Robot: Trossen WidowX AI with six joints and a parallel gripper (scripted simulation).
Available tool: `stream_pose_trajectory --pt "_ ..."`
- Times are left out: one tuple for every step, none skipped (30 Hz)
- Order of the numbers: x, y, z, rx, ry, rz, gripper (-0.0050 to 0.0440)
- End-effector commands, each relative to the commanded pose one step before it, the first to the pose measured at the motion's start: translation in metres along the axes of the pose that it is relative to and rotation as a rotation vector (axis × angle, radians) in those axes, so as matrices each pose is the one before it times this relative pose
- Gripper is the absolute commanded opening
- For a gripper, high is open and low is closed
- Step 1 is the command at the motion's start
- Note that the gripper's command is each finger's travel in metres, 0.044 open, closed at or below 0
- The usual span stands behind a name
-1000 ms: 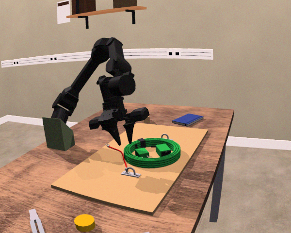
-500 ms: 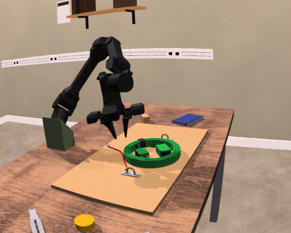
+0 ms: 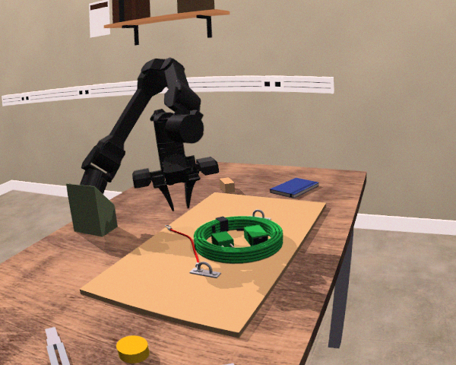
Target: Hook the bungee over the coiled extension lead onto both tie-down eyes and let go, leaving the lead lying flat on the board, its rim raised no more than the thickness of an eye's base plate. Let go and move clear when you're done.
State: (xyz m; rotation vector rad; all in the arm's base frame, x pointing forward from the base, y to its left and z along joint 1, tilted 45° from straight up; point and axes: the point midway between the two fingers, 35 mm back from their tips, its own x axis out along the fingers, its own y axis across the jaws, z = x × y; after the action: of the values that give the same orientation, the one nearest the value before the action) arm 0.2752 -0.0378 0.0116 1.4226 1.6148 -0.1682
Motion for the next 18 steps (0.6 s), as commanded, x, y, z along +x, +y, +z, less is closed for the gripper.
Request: stream_pose_trajectory --pt "-0.00277 -0.00026 -0.00992 -0.0587 -0.00264 -0.00833 0.015" --pt "0.00007 -0.00086 -0.0039 -0.0193 0.00356 -0.0038 0.015" --pt "0.0001 -0.00082 -0.00391 -0.0193 0.00364 -0.00373 0.015" --pt "0.00013 -0.00078 -0.00392 -0.0193 0.00371 -0.00367 0.015" --pt "0.00016 -0.00074 -0.00392 -0.0193 0.00378 -0.0036 0.015" --pt "0.00019 -0.00069 -0.00393 -0.0193 0.00384 -0.00353 0.015" --pt "0.00022 -0.00065 -0.00393 -0.0193 0.00391 -0.00347 0.015" --pt "0.00025 -0.00061 -0.00393 -0.0193 0.00398 -0.0034 0.015" --pt "0.00029 -0.00057 -0.00394 -0.0193 0.00404 -0.00332 0.015" --pt "0.00032 -0.00053 -0.00394 -0.0193 0.0041 -0.00325 0.015" --pt "0.00035 -0.00049 -0.00394 -0.0193 0.00416 -0.00318 0.015" --pt "0.00038 -0.00045 -0.00394 -0.0193 0.00423 -0.0031 0.015" --pt "0.00041 -0.00041 -0.00394 -0.0193 0.00428 -0.00303 0.015" --pt "0.00044 -0.00037 -0.00393 -0.0193 0.00434 -0.00295 0.015" --pt "0.00045 -0.00031 -0.00377 -0.0185 0.00422 -0.00276 0.015" --pt "0.0004 -0.00022 -0.00311 -0.0153 0.00352 -0.00222 0.015" --pt "0.0 0.0 0.0 0.0 0.0 0.0 0.015" --pt "0.0 0.0 0.0 0.0 0.0 0.0 0.015"
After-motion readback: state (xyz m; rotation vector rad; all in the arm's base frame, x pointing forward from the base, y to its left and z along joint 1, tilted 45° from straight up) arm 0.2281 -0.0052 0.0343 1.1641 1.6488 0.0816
